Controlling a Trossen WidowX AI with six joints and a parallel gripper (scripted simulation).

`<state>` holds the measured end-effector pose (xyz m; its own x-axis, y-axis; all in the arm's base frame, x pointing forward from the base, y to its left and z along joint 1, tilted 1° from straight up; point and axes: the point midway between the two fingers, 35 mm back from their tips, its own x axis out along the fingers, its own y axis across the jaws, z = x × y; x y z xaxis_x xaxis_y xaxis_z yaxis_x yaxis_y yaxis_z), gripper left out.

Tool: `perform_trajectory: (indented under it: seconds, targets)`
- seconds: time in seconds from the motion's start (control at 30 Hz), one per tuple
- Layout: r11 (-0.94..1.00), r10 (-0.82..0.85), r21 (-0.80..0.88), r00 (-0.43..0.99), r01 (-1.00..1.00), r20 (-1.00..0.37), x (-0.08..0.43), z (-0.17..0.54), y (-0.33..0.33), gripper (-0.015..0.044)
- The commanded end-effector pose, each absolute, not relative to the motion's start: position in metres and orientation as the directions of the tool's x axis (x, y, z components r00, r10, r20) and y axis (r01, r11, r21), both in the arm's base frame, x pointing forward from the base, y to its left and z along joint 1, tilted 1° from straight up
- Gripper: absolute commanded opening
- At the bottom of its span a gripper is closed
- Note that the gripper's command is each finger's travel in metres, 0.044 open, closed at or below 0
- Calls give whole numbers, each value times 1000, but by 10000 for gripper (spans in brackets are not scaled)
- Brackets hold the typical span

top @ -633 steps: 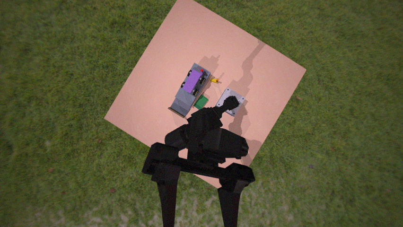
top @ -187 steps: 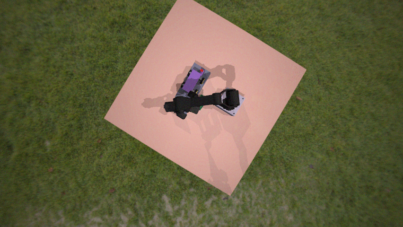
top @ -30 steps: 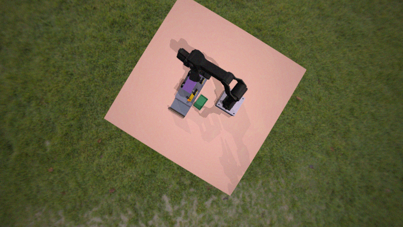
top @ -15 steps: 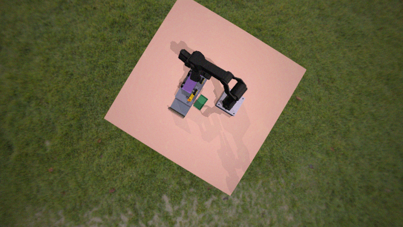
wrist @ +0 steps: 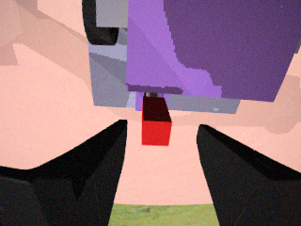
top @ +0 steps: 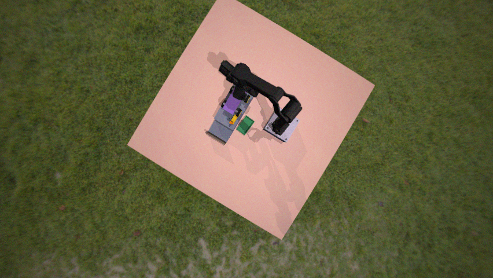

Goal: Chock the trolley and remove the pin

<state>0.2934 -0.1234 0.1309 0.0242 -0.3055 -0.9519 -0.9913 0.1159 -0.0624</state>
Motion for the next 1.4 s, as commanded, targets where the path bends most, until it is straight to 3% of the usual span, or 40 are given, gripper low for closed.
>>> perform_trajectory:
  seconds: [0.0, 0.7, 0.83, 1.17, 1.37]
  targets:
    - [113, -304, -49, 12, -992, -953, 292, 123, -125, 190]
    - [113, -305, -49, 12, -992, -952, 290, 99, -132, 190]
    - [117, -307, -56, 18, -992, -952, 292, 102, -132, 85]
    - [116, -307, -56, 18, -992, -952, 292, 102, -132, 0]
    - [114, -305, -51, 14, -992, -952, 291, 106, -131, 0]
